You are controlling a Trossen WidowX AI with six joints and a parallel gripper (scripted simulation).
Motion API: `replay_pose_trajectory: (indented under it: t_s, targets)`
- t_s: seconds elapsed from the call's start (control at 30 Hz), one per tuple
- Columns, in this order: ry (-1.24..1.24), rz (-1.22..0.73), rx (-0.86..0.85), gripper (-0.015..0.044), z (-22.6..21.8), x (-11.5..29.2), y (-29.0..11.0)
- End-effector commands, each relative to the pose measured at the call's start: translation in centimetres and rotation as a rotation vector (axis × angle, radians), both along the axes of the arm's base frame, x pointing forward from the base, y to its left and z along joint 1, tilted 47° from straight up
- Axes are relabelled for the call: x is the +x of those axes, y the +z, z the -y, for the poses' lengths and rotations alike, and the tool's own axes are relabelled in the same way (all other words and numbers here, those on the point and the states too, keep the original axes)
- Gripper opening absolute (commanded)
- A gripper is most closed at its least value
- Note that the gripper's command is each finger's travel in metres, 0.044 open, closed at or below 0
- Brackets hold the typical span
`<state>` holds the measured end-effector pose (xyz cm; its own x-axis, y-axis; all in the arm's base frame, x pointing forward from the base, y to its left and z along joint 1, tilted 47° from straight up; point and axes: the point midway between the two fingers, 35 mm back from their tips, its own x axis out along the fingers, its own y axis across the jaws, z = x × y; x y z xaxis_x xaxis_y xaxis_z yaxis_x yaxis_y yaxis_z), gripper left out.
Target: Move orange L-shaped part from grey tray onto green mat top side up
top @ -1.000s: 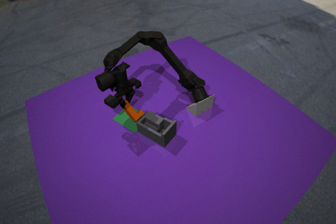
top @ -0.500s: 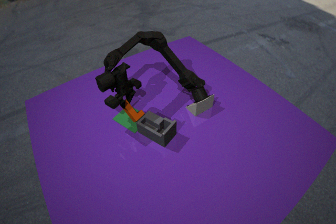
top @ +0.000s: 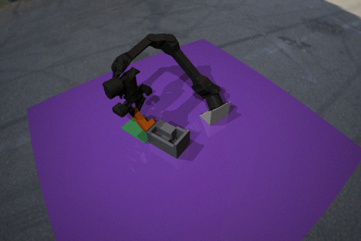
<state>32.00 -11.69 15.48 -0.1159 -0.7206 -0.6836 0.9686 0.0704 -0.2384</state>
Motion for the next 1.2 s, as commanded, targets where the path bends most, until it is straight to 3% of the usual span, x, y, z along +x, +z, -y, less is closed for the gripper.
replay_pose_trajectory:
  t_s: [0.0,0.23,1.17]
  targets:
    - [0.0,0.0,0.0,0.0236,0.0,0.0,0.0]
    - [0.0,0.0,0.0,0.04,0.0,0.0,0.0]
    - [0.0,0.0,0.0,0.04,0.0,0.0,0.0]
